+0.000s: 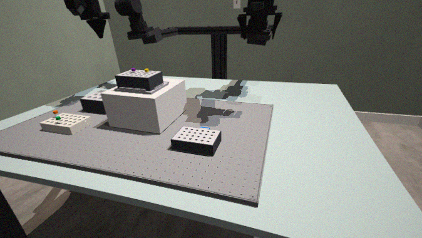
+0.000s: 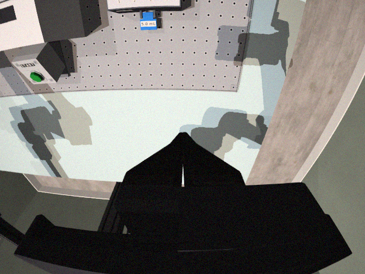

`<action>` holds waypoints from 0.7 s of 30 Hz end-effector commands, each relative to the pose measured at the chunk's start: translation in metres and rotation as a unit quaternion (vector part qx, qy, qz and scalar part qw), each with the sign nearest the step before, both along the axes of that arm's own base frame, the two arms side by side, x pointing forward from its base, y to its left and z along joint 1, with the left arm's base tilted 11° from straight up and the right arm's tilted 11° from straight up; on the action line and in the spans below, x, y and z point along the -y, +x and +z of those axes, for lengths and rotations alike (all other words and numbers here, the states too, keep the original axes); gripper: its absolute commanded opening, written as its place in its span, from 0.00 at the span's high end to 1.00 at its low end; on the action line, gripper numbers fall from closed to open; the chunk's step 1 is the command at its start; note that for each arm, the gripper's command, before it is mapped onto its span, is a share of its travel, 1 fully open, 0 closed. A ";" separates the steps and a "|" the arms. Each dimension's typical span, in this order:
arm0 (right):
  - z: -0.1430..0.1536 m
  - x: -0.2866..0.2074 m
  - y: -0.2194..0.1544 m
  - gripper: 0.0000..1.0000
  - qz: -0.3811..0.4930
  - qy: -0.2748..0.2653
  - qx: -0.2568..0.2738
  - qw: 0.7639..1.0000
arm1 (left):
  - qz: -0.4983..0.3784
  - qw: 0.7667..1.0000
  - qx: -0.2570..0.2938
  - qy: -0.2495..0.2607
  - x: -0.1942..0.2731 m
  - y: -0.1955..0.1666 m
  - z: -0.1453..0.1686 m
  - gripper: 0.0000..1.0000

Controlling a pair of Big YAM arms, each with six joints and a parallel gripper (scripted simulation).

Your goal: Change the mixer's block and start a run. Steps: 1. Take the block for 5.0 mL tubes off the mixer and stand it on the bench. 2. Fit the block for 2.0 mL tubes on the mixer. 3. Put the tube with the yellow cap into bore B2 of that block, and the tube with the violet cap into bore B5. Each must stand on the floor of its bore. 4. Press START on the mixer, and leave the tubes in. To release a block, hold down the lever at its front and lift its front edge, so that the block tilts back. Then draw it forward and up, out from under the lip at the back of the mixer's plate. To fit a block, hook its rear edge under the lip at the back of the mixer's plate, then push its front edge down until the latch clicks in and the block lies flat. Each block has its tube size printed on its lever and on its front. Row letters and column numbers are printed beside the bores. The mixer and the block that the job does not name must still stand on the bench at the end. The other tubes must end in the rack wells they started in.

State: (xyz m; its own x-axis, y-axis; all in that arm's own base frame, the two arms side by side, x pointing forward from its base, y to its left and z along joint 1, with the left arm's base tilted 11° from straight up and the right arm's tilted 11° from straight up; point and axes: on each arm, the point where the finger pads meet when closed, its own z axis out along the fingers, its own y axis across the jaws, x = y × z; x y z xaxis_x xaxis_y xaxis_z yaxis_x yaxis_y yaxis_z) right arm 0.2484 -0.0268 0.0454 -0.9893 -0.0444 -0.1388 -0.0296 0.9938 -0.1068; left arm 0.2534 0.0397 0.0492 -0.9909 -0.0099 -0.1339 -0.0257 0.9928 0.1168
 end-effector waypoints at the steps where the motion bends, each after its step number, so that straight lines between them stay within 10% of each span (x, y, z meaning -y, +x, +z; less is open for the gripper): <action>1: 0.022 -0.001 0.025 1.00 0.009 -0.003 0.037 0.999 | 0.000 0.999 0.038 0.002 0.002 0.026 0.022 0.00; 21: 0.000 -0.001 0.007 1.00 0.008 -0.002 0.003 1.000 | 0.000 0.999 0.038 0.002 0.002 0.026 0.022 0.00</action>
